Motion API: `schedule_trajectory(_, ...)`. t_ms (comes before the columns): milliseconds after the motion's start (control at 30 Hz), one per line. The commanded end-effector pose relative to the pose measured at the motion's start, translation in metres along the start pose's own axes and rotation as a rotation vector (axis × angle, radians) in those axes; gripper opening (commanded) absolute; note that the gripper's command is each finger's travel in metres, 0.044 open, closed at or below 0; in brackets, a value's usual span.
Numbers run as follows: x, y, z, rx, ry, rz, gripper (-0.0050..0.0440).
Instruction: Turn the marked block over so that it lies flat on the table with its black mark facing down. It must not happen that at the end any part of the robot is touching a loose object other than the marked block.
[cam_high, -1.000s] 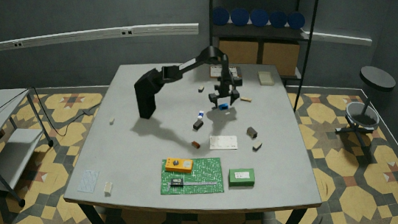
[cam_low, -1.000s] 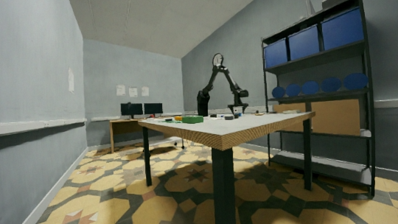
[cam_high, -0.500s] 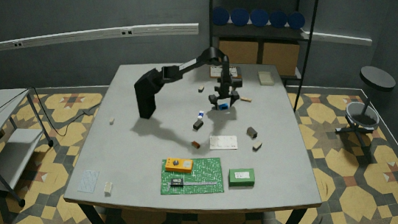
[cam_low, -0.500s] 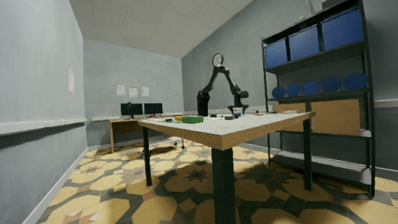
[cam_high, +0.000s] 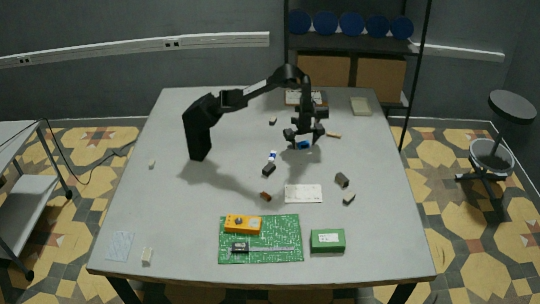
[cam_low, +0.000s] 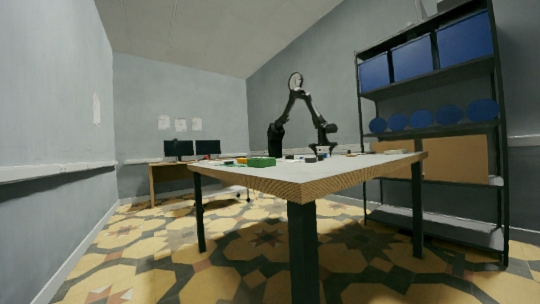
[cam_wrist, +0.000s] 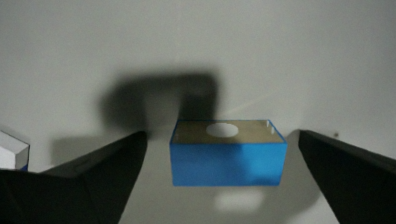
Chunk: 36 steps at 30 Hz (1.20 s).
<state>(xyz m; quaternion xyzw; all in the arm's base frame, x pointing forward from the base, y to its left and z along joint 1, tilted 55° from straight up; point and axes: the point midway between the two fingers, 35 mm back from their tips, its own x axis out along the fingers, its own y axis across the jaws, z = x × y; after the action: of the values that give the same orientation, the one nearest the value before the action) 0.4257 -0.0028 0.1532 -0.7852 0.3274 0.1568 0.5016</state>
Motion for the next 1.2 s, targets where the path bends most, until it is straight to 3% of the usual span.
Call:
schedule_trajectory(0, -0.0016, -0.0045, -0.0027, 0.005, 0.001, -0.012, 0.0440)
schedule_trajectory(733, -0.0016, -0.0045, -0.0027, 0.005, 0.001, -0.012, 0.0440)
schedule_trajectory(767, -0.0016, -0.0045, -0.0027, 0.005, 0.001, -0.012, -0.0050)
schedule_trajectory(1167, -0.0014, -0.0029, -0.0025, 0.003, 0.001, -0.008, -0.0050)
